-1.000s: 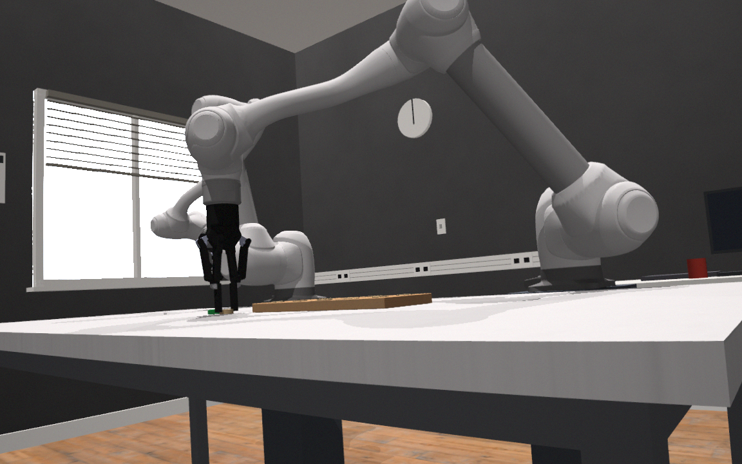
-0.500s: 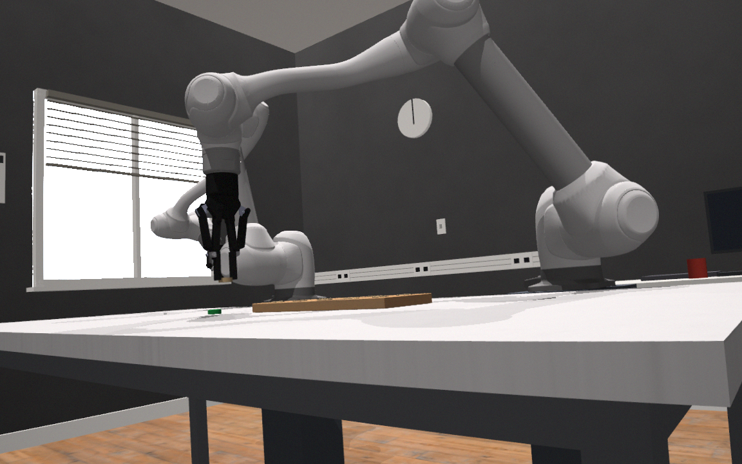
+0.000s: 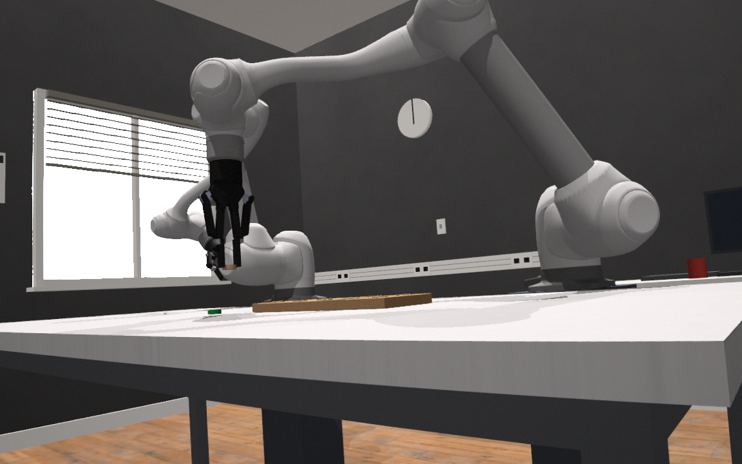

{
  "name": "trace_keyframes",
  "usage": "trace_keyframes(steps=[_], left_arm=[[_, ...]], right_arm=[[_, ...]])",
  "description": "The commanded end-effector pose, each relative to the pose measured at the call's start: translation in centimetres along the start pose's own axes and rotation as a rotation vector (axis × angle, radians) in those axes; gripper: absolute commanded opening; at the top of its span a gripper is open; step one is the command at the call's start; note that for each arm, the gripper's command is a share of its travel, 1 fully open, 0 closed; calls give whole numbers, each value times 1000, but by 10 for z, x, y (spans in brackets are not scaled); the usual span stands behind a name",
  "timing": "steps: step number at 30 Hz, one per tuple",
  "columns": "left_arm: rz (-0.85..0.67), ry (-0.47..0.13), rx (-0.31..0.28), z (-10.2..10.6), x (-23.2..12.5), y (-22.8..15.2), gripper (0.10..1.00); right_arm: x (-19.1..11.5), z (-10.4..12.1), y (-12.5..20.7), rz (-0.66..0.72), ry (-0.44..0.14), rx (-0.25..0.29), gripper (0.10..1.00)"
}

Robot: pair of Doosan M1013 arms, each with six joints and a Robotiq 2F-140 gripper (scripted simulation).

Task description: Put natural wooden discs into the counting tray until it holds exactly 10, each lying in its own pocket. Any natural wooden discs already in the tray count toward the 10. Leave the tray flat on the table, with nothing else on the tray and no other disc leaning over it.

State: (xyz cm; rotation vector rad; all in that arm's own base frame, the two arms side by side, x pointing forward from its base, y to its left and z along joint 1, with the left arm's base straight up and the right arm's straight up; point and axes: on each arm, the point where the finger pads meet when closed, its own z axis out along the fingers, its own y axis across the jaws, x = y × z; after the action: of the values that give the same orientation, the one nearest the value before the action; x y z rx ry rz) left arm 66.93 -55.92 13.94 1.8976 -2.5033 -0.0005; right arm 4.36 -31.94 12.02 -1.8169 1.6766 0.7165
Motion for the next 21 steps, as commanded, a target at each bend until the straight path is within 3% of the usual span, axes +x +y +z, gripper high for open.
trace_keyframes(steps=[1,8,21], left_arm=[[1,2,5,-4,-16,7,99],[1,2,5,-11,-53,32,99],[1,2,5,-20,-169,135,99]], right_arm=[[0,-1,2,7,9,-4,1000],[0,-1,2,7,9,-4,1000],[0,-1,2,7,9,-4,1000]])
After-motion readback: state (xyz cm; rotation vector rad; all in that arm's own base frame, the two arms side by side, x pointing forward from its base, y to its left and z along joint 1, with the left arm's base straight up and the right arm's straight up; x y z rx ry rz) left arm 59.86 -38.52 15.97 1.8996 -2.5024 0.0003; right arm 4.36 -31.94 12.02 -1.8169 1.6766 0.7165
